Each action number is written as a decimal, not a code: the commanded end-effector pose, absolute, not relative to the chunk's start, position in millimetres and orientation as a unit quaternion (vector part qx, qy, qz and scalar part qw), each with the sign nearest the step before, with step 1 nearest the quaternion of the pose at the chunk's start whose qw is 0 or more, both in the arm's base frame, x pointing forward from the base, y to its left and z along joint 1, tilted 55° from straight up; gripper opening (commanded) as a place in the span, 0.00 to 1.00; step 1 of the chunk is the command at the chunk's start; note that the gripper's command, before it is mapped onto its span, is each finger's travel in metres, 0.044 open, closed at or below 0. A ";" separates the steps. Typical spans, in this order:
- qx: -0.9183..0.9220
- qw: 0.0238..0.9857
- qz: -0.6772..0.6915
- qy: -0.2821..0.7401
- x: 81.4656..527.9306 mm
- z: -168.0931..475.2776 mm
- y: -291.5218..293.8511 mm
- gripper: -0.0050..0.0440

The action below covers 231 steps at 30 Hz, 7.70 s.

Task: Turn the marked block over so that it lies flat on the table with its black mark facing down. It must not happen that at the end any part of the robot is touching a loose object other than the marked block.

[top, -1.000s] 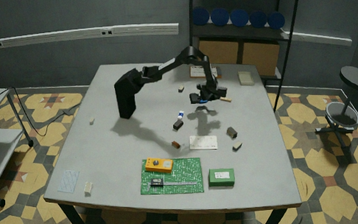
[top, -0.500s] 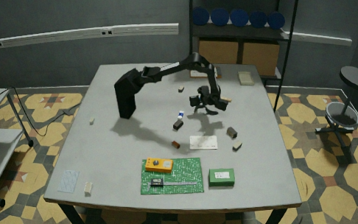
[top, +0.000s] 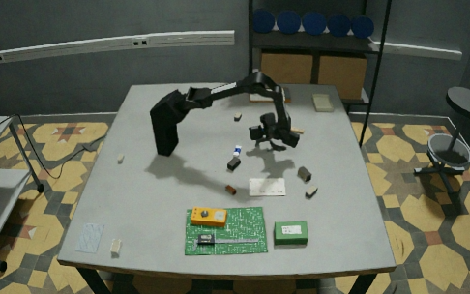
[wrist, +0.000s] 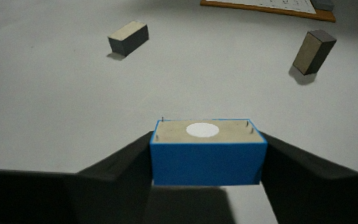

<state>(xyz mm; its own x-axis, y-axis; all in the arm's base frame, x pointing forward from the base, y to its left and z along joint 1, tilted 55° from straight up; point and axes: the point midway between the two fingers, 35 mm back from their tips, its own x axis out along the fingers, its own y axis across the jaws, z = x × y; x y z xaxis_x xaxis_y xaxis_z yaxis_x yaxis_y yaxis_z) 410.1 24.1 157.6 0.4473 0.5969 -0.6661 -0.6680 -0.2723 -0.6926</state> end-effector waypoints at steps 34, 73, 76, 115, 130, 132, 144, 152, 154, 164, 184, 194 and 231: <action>-0.604 0.601 0.523 0.025 411.6 161.6 23.5 0.00; -0.604 0.597 0.526 0.026 431.2 146.8 14.0 0.00; -0.604 0.597 0.526 0.026 432.3 145.8 13.4 0.00; -0.605 0.597 0.526 0.026 433.3 145.6 13.0 0.00; -0.605 0.597 0.526 0.026 433.3 145.6 13.0 0.62; -0.605 0.597 0.526 0.026 433.3 145.6 13.0 0.62; -0.605 0.597 0.526 0.026 433.3 145.6 13.0 0.64; -0.605 0.597 0.526 0.026 433.3 145.4 12.8 0.65; -0.605 0.597 0.526 0.026 433.3 145.4 12.8 0.65; -0.605 0.597 0.526 0.026 433.3 145.4 12.8 1.00; -0.605 0.597 0.526 0.026 433.3 145.4 12.8 1.00; -0.605 0.597 0.526 0.026 433.2 145.5 12.8 1.00; -0.608 0.598 0.522 0.024 382.6 167.7 83.8 1.00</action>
